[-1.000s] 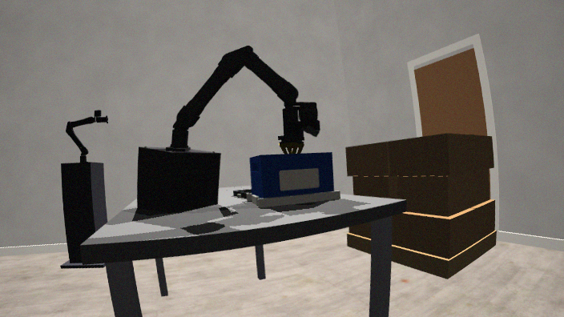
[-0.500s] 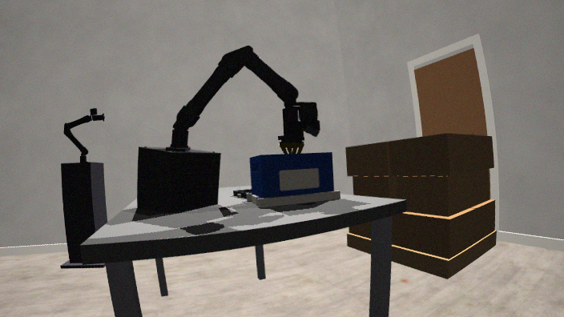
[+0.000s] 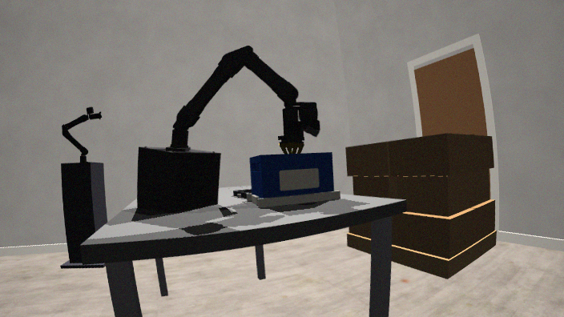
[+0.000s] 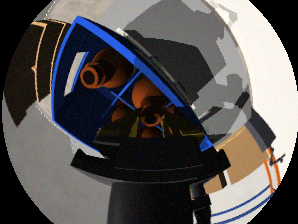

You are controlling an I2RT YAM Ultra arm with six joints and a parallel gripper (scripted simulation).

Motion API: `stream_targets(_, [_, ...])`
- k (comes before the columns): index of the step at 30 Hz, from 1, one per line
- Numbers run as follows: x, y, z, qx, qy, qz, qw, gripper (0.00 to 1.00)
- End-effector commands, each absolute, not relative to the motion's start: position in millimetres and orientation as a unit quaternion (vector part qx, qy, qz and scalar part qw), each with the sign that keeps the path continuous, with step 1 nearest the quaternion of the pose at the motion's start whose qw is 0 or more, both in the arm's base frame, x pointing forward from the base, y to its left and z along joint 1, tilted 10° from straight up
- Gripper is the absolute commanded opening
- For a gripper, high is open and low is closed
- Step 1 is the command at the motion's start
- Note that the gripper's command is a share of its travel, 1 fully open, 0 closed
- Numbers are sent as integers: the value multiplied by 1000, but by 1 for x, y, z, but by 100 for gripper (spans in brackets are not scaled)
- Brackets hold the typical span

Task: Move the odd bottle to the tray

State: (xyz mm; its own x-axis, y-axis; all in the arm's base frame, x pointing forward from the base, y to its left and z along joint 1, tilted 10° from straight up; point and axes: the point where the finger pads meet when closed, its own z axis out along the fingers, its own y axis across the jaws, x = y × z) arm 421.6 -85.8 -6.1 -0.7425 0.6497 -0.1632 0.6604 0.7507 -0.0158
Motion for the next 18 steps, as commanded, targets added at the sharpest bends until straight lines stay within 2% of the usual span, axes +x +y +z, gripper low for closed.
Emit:
stream_targets(1, [426,-90,-1,352,931,-36,87,0])
stream_targets(8, [426,-90,-1,352,931,-36,87,0])
stream_targets(9, [426,-90,-1,352,931,-36,87,61])
stream_targets(18, [426,-90,-1,352,931,-37,88,61])
